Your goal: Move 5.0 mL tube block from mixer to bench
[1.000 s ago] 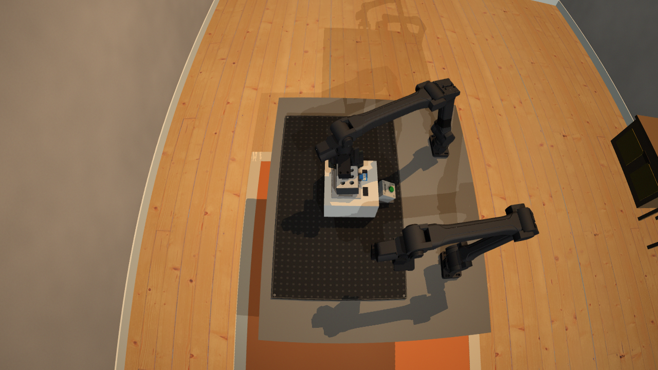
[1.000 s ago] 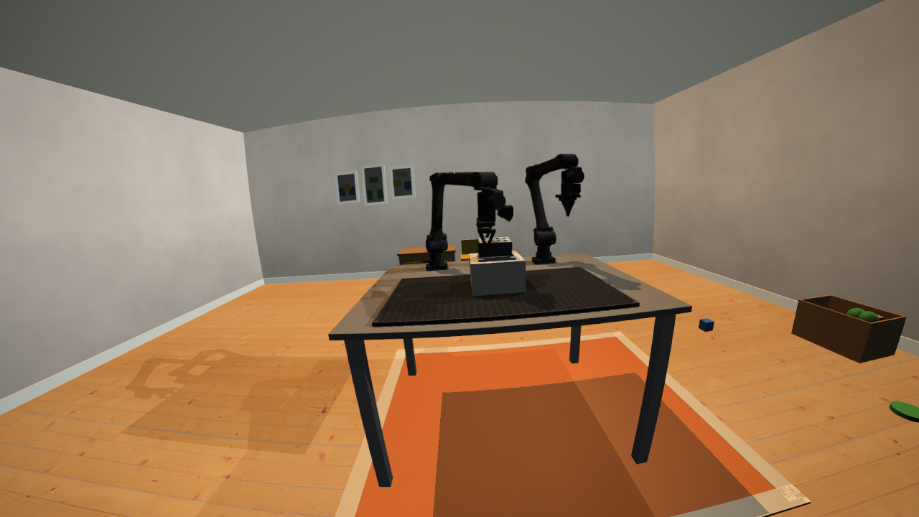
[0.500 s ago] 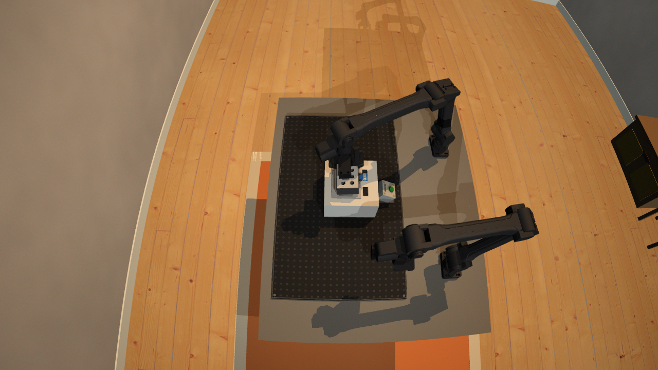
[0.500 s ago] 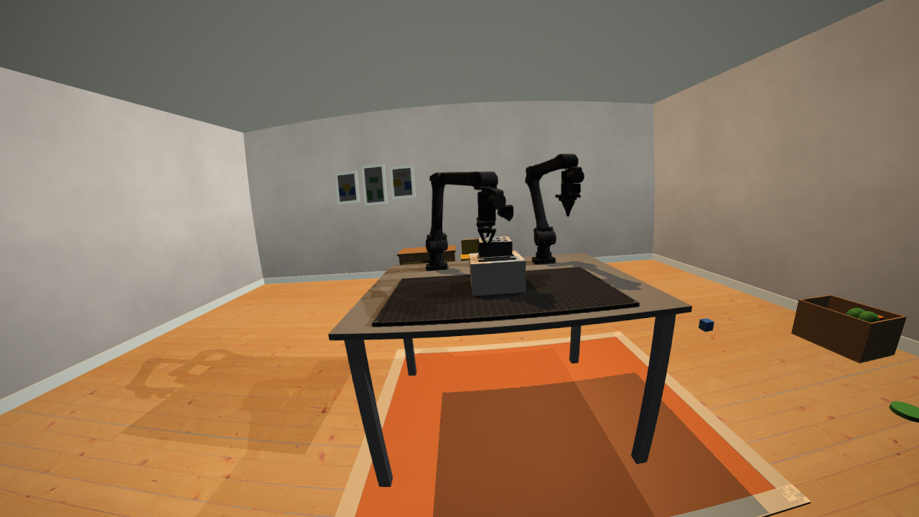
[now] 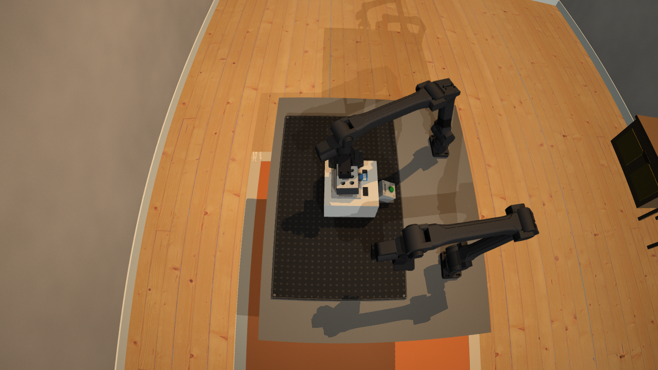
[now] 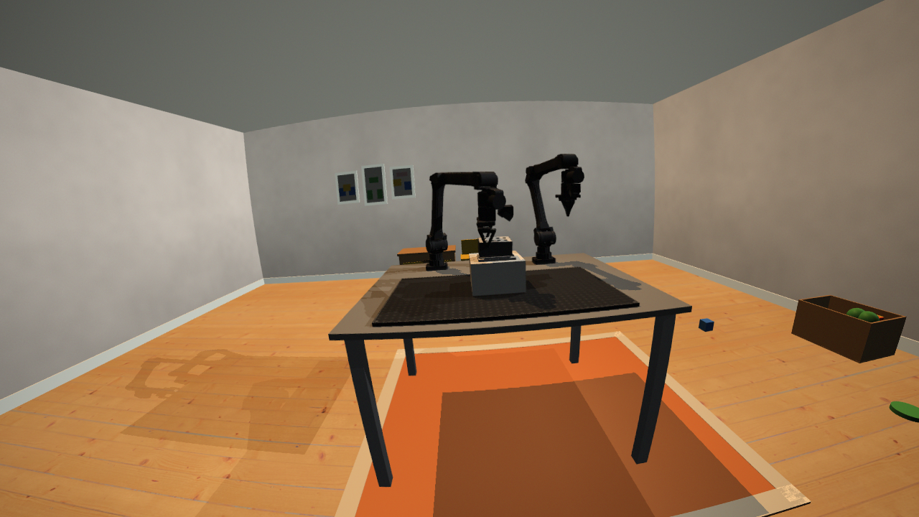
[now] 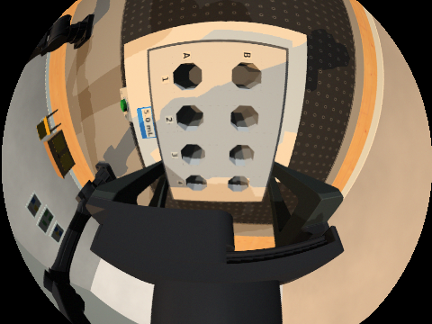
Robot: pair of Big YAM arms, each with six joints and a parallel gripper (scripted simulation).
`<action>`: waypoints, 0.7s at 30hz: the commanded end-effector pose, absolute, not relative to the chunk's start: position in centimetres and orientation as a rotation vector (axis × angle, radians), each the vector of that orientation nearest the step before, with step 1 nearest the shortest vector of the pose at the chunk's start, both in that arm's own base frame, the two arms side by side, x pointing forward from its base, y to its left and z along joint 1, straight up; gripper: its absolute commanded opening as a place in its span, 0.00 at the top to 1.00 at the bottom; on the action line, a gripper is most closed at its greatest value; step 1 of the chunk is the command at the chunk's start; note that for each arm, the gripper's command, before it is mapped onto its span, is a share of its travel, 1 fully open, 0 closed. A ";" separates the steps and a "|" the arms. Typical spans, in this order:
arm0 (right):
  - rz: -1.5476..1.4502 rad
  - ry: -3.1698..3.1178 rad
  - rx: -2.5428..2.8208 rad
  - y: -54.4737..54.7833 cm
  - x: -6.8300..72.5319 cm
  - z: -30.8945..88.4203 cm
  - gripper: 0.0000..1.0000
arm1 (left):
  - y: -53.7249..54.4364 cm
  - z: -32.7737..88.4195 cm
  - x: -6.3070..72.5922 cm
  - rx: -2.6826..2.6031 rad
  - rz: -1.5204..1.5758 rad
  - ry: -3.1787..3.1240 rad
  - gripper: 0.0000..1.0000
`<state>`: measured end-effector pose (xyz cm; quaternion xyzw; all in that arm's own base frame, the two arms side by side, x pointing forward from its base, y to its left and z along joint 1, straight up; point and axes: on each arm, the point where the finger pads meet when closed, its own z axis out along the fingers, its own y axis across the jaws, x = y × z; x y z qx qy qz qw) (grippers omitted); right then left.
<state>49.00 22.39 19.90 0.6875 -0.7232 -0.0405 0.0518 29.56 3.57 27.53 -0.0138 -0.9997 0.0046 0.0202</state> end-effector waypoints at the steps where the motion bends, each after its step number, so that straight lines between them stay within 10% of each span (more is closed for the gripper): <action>1: -0.071 -2.297 2.196 23.0 51.2 26.7 1.00 | 3.4 28.1 30.0 -0.050 0.004 -3.138 1.00; 21: -0.068 -2.281 2.227 24.0 50.7 27.2 1.00 | 3.4 28.1 29.3 -0.049 0.010 -3.108 1.00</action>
